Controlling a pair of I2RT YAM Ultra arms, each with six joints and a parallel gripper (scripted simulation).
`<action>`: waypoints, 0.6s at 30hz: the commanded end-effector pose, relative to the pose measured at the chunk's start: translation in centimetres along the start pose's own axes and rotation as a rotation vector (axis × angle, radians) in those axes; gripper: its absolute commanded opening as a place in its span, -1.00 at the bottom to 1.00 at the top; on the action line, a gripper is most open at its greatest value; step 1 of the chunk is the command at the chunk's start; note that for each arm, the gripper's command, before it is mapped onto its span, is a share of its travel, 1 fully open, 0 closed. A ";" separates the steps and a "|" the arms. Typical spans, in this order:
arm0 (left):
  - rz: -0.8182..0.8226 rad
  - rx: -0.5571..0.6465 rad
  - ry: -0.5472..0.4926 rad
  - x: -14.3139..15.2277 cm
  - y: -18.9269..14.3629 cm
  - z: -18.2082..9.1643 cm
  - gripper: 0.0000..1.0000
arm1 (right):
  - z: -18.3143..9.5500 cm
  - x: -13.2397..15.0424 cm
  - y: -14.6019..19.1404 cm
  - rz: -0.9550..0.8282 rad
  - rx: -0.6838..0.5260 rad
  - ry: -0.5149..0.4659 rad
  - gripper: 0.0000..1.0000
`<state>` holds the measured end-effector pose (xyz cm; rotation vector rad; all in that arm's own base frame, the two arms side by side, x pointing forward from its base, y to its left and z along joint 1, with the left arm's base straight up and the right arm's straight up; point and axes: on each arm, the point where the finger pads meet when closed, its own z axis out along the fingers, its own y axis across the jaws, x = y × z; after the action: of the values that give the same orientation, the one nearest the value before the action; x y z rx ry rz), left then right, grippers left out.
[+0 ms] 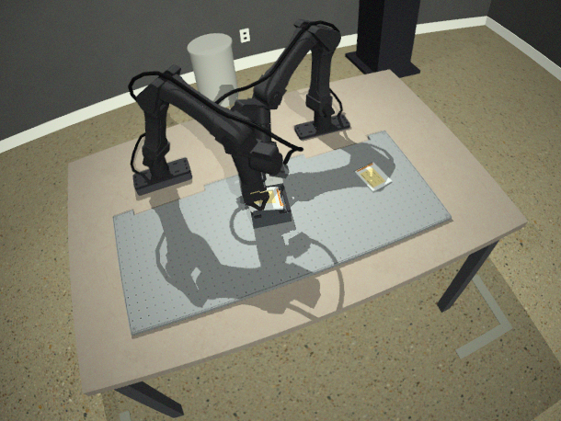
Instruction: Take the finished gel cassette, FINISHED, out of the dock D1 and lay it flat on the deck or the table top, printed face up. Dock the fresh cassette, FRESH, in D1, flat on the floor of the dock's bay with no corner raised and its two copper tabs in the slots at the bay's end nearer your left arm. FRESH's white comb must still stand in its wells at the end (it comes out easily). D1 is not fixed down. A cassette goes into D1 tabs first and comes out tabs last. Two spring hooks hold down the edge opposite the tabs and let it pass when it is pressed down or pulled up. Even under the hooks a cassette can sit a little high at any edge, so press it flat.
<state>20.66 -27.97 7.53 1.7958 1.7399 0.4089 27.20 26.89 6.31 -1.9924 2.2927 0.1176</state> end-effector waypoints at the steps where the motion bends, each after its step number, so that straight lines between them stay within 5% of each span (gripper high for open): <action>1: 0.093 0.208 0.099 3.7 -5.8 1.2 -1.00 | -1.9 -1.1 -0.7 -0.004 0.034 -0.071 -1.00; 18: 0.093 0.208 0.099 3.7 -5.8 1.2 -1.00 | -1.8 -1.0 -0.4 -0.006 0.027 -0.070 -1.00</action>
<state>20.66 -27.97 7.53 1.7958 1.7399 0.4089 27.17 26.92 6.32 -1.9928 2.2923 0.1215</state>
